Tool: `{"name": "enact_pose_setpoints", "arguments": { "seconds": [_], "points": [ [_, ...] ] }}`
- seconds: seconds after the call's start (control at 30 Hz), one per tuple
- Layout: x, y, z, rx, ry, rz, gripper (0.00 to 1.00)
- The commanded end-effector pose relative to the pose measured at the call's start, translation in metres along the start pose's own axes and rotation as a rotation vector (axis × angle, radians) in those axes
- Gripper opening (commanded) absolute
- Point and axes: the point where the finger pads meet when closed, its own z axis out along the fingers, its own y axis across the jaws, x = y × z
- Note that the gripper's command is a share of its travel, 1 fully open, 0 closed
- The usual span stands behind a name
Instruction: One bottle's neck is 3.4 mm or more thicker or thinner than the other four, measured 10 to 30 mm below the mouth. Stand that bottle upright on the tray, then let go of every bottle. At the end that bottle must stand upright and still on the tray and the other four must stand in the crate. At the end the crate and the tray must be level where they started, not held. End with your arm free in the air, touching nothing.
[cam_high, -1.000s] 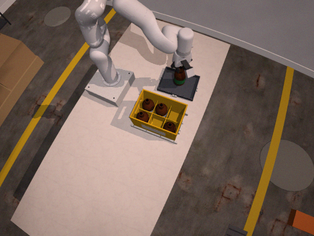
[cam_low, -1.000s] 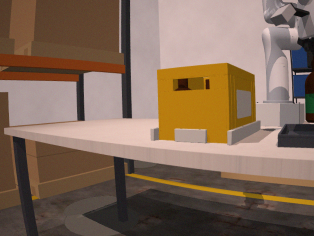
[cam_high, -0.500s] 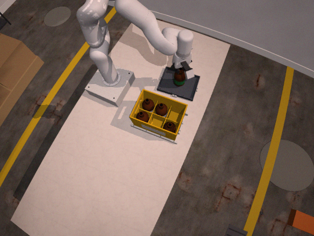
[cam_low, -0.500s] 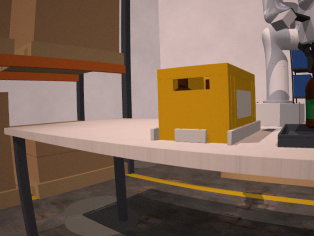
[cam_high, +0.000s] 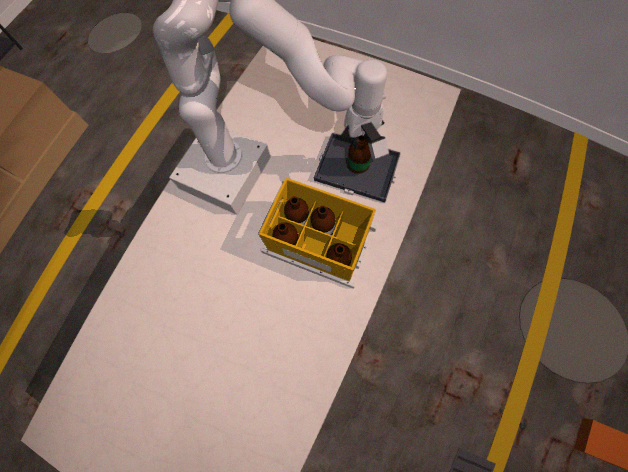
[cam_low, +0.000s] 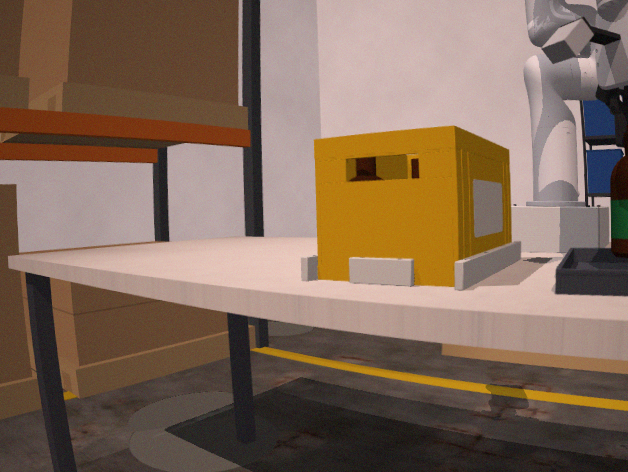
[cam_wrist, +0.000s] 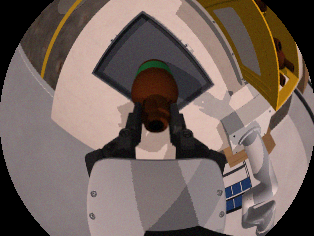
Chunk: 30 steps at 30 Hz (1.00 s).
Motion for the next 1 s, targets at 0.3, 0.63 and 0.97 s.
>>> {"name": "enact_pose_setpoints", "arguments": {
  "seconds": [0.3, 0.63, 0.97],
  "points": [
    [0.0005, -0.0012, -0.0014, 0.004, 0.002, 0.0, 0.0],
    [0.0005, -0.0013, -0.0005, 0.004, 0.002, 0.0, 0.0],
    [0.0005, -0.0013, 0.0019, 0.004, 0.002, 0.0, 0.0]
  ]
}}
